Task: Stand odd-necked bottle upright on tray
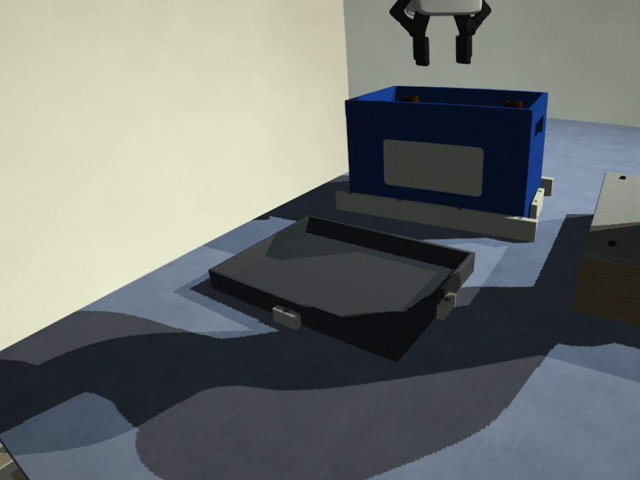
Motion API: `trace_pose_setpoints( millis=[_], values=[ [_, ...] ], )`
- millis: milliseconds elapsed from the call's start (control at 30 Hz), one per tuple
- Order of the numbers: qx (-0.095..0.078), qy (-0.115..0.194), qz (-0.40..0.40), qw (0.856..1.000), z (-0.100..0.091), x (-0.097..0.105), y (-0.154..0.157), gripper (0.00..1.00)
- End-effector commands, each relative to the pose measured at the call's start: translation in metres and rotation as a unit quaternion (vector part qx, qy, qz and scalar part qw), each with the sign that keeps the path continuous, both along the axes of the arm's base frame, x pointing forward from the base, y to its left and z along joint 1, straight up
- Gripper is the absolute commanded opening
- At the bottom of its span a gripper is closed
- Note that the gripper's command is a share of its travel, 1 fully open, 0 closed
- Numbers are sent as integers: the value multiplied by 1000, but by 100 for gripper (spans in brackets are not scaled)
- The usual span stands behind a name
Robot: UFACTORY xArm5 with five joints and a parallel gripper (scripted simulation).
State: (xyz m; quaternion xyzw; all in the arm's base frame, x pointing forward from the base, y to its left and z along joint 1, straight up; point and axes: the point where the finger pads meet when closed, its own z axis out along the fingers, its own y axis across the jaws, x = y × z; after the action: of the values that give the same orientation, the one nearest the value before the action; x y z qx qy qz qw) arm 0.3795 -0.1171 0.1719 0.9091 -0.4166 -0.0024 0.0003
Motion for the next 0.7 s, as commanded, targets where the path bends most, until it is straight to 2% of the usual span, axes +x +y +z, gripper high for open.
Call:
trace_pose_setpoints(
  millis=[0, 667],
  values=[
    [-1, -2, 0, 1000, 1, 1, 0, 65],
    [-1, -2, 0, 1000, -7, 1, 0, 65]
  ],
)
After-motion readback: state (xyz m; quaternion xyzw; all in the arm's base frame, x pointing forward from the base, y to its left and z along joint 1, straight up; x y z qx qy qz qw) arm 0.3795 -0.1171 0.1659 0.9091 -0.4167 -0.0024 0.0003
